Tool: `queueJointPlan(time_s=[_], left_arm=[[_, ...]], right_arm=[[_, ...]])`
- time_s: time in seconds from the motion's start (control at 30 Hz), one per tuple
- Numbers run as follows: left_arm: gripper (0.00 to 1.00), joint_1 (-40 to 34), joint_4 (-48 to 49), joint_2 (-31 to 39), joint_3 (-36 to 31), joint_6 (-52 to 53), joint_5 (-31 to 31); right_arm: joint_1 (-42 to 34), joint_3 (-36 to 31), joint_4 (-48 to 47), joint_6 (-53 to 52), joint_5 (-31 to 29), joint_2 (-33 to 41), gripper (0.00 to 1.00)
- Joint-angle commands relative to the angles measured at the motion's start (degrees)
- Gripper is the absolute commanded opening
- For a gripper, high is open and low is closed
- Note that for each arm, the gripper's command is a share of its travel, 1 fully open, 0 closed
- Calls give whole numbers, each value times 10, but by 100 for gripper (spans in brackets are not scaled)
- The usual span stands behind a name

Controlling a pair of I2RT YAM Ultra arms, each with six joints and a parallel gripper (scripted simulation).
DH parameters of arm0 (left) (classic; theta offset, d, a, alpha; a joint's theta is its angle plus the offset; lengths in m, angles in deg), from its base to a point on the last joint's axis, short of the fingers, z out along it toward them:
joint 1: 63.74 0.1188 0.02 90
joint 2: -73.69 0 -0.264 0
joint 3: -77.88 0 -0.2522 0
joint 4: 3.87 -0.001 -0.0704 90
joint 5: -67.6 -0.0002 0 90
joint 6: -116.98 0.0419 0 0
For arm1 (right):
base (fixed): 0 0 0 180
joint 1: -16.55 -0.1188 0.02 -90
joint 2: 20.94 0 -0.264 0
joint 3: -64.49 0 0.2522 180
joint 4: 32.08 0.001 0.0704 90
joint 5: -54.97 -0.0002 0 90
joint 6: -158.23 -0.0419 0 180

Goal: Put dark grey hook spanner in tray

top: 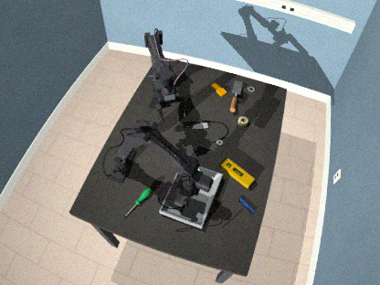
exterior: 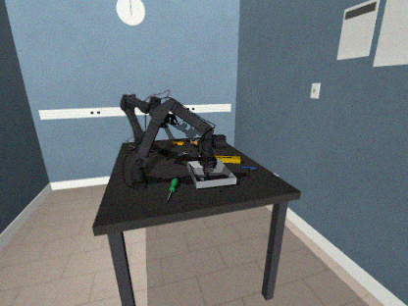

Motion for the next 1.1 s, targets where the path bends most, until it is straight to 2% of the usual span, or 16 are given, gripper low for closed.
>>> queueJointPlan(time_s=[0.0,0.27,0.4,0.73,0.97,1.0,1.07], left_arm=[[100,-3,-22,21,3,-5,2],[100,-3,-22,21,3,-5,2],[100,-3,-22,21,3,-5,2],[100,-3,-22,21,3,-5,2],[100,-3,-22,21,3,-5,2],[100,-3,-22,21,3,-5,2],[100,-3,-22,21,3,-5,2]], right_arm=[[-6,14,-4,-4,0,5,8],[-6,14,-4,-4,0,5,8],[-2,5,-12,-2,0,16,52],[7,-12,-5,6,-1,47,52],[4,18,31,3,-1,59,52],[5,23,33,3,-1,52,63],[10,41,46,8,0,48,65]])
